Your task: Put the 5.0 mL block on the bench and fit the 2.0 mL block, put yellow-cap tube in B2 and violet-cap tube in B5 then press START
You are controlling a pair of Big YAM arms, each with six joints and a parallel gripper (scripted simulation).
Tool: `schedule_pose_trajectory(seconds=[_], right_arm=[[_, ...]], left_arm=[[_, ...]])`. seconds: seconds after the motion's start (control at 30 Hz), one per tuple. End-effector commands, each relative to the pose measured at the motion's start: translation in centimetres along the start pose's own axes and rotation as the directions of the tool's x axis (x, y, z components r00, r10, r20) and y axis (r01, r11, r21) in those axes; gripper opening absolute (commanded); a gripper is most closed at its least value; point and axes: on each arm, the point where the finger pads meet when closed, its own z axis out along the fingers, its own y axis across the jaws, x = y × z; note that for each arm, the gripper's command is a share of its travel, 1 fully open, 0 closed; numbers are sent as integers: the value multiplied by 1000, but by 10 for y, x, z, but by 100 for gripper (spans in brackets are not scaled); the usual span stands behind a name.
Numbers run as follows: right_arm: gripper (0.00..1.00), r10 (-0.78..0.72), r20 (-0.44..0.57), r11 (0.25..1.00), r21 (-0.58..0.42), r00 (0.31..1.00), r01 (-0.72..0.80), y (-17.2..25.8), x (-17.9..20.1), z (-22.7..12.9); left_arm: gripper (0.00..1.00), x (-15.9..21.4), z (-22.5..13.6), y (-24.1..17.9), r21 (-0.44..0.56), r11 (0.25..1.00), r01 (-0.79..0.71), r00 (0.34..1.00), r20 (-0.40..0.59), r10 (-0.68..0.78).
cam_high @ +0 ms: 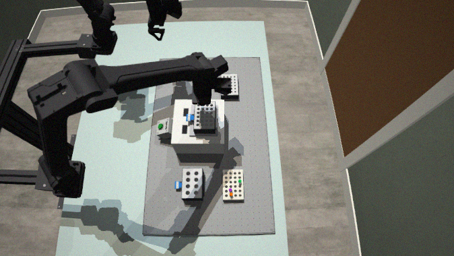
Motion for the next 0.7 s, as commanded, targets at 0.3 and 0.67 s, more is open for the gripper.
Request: schedule_pose_trajectory(seconds=[0.3,0.67], right_arm=[[9,-15,-3,1000,1,1000,15,8,-3,2],[9,-11,12,1000,-10,1000,11,12,-10,-4]], left_arm=[[100,-21,-13,5,-2,1000,17,999,44,-17],[100,-21,-13,5,-2,1000,17,999,44,-17]])
